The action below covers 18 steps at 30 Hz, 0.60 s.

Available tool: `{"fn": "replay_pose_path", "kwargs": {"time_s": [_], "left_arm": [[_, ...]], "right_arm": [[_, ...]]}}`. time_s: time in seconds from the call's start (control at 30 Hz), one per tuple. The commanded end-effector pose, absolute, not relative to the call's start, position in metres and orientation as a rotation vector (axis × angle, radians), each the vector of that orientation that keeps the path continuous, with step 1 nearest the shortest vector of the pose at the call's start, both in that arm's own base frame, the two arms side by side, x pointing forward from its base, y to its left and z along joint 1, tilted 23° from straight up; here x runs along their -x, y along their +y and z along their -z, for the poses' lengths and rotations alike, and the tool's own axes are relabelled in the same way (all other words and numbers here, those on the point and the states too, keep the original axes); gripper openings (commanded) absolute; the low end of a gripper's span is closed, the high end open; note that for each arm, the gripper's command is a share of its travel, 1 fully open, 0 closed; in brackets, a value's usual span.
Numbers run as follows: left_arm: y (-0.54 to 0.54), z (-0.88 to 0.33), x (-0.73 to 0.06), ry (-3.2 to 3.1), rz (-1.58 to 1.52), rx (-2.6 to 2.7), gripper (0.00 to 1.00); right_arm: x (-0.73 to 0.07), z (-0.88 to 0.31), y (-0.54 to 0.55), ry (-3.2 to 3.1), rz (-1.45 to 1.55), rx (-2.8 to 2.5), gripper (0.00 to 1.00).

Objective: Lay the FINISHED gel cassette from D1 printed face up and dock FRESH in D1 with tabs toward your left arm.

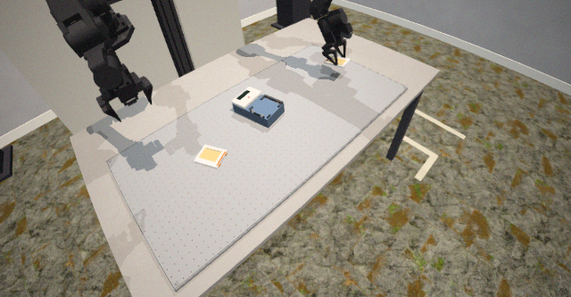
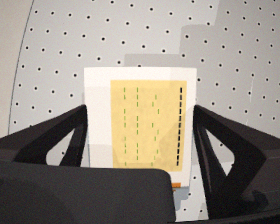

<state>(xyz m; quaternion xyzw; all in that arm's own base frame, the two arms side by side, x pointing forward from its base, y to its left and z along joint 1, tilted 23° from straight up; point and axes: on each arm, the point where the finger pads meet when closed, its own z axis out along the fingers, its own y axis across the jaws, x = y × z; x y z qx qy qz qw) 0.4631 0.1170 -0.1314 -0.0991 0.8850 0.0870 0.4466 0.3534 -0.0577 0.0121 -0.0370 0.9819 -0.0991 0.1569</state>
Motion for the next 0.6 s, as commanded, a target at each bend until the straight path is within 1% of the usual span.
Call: {"fn": "replay_pose_path", "kwargs": {"time_s": [0.0,0.57], "left_arm": [[0.117,0.135,-0.451,2.205,-0.222,0.236,0.0],[0.129,0.148,-0.44,2.228,-0.251,0.225,0.0]], "right_arm": [[-0.368,-0.029,-0.059,2.775,0.285,0.114,1.0],[-0.368,-0.029,-0.059,2.775,0.285,0.114,1.0]]}}
